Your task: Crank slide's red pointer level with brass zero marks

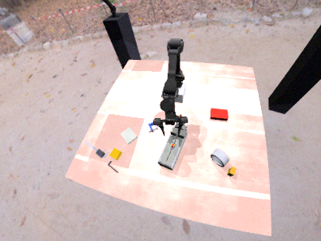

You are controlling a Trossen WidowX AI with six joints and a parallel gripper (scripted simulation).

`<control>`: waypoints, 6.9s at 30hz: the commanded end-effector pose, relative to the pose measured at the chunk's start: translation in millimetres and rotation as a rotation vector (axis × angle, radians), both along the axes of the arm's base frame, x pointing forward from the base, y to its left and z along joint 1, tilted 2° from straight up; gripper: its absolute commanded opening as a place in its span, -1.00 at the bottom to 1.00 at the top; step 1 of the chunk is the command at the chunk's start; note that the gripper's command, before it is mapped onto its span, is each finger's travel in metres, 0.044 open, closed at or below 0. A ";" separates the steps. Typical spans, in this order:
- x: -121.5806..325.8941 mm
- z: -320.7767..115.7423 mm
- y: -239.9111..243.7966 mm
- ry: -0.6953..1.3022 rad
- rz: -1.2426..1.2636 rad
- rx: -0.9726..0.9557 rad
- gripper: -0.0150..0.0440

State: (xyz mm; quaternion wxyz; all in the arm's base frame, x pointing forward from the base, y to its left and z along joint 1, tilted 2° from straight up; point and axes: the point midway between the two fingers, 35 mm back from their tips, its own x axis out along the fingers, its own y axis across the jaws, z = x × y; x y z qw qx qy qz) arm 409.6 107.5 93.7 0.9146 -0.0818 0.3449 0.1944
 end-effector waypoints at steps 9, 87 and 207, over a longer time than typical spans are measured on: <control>0.0 0.0 -0.1 0.000 0.000 -0.001 0.29; 0.0 0.0 0.1 0.000 0.000 0.001 -0.49; -0.2 0.0 0.4 0.001 0.001 0.002 0.93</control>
